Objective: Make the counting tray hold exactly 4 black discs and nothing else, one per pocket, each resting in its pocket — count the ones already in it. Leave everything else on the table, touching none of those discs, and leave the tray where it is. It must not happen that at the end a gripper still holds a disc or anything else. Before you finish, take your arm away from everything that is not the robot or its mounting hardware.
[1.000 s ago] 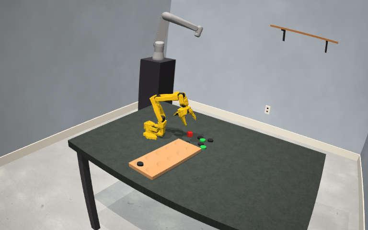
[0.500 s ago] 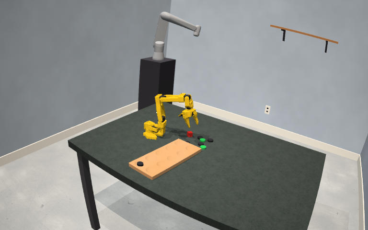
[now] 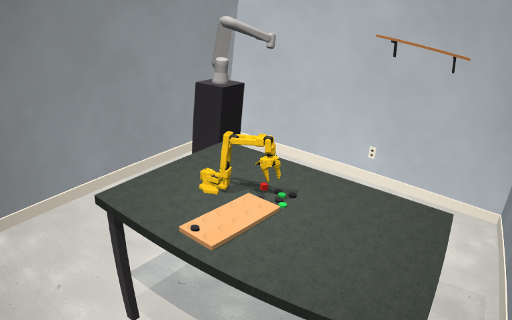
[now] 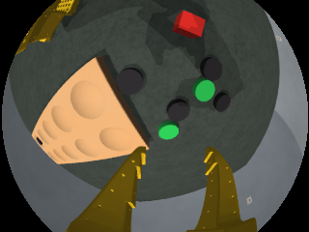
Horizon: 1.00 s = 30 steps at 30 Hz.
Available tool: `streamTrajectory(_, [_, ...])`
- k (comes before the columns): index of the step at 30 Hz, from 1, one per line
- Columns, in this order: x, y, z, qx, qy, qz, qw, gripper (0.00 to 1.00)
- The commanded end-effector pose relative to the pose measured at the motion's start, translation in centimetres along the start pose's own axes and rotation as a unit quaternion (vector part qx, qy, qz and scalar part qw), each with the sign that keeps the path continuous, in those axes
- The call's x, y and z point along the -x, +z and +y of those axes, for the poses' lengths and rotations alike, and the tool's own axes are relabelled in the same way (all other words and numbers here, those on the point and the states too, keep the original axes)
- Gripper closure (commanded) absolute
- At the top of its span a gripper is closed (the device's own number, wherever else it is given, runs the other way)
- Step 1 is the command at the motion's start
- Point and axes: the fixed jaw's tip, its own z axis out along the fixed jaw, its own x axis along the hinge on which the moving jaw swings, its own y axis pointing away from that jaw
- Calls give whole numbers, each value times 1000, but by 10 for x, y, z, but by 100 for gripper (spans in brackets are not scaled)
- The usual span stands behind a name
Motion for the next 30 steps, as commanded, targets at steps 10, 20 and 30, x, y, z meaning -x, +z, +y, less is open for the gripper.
streamTrajectory(10, [-14, 38, -28, 39, 142, -30, 989, 73])
streamTrajectory(20, [-14, 38, -28, 39, 142, -30, 989, 73])
streamTrajectory(30, [-14, 38, -28, 39, 142, -30, 989, 73])
